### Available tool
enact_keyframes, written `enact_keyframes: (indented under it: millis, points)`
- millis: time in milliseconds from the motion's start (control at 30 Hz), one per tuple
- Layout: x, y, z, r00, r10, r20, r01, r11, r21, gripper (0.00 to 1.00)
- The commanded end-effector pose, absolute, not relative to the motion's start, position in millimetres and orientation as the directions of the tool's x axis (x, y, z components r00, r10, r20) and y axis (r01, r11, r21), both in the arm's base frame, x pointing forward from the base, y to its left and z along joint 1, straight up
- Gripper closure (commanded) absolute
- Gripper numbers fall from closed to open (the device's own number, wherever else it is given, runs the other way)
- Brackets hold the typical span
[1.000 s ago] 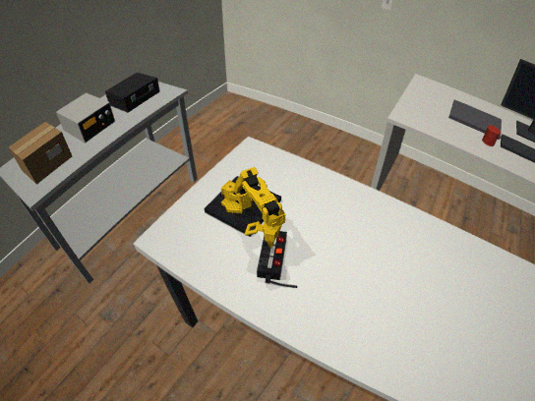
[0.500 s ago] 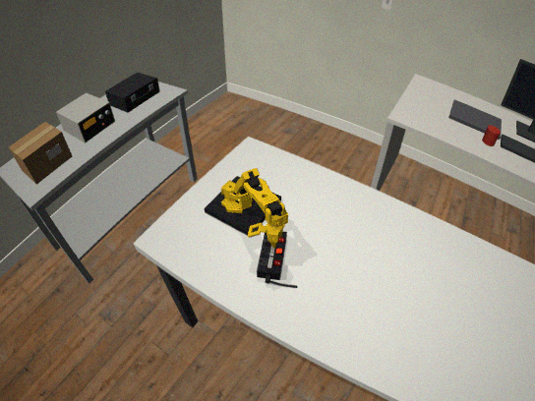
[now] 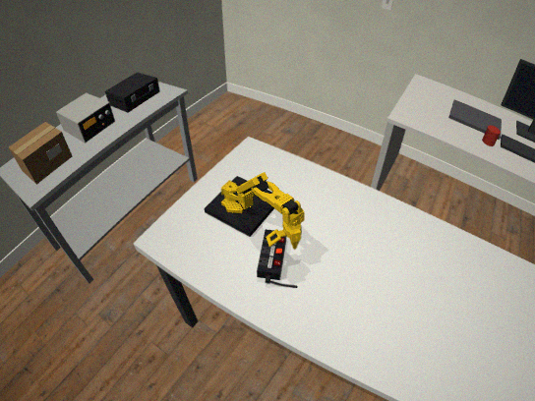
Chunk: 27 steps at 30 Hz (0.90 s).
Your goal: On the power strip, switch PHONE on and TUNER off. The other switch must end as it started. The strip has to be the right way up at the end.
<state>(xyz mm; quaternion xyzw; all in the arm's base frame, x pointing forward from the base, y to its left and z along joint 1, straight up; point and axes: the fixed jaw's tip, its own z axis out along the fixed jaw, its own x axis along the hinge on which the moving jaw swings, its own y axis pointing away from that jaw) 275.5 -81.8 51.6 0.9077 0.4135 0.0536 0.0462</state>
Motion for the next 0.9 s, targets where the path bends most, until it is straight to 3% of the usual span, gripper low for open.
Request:
enact_keyframes:
  millis: [0, 867]
  points:
    - [288.3, -71.4, 50.4, 0.577, 0.815, 0.061, 0.802, -0.579, 0.149, 1.0]
    - [291.8, -67.3, 49.7, 0.548, 0.834, 0.062, 0.82, -0.55, 0.16, 1.0]
